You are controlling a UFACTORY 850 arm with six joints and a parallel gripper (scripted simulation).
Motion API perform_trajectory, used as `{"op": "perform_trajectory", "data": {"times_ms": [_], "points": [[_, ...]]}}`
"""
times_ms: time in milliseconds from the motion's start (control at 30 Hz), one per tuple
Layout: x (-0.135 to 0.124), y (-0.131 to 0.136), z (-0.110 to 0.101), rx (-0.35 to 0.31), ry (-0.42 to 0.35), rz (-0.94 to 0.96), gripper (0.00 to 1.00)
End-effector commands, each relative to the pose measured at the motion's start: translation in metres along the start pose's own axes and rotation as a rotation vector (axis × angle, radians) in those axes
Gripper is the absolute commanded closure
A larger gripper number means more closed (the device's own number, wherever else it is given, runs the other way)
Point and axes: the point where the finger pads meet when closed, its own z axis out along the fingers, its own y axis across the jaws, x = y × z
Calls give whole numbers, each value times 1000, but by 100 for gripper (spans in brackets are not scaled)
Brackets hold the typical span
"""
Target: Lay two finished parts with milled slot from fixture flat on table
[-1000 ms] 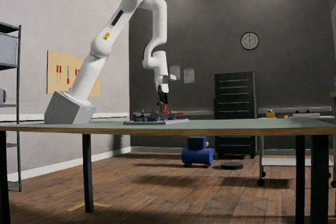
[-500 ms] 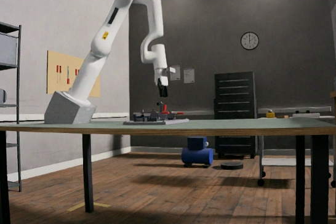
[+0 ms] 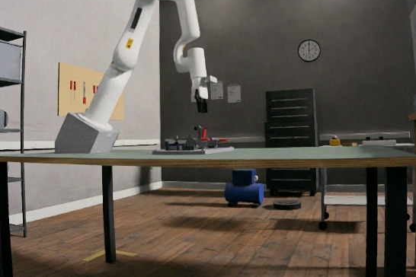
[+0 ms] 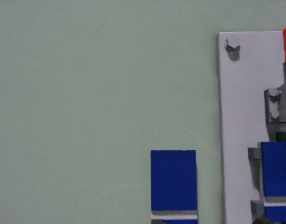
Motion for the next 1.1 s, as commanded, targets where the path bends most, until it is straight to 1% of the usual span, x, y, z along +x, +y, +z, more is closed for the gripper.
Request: {"op": "perform_trajectory", "data": {"times_ms": [0, 100, 233, 300, 500, 633, 800, 1067], "points": [[1, 1, -2, -5, -19, -2, 52], [1, 9, -2, -5, -19, -2, 52], [1, 36, -2, -5, -19, -2, 52], [1, 36, -2, -5, -19, -2, 52], [2, 82, -3, -5, -19, -2, 52], [2, 102, -3, -5, -19, -2, 52], [2, 116, -3, -5, -19, -2, 52], [2, 120, -3, -5, -19, -2, 52]]}}
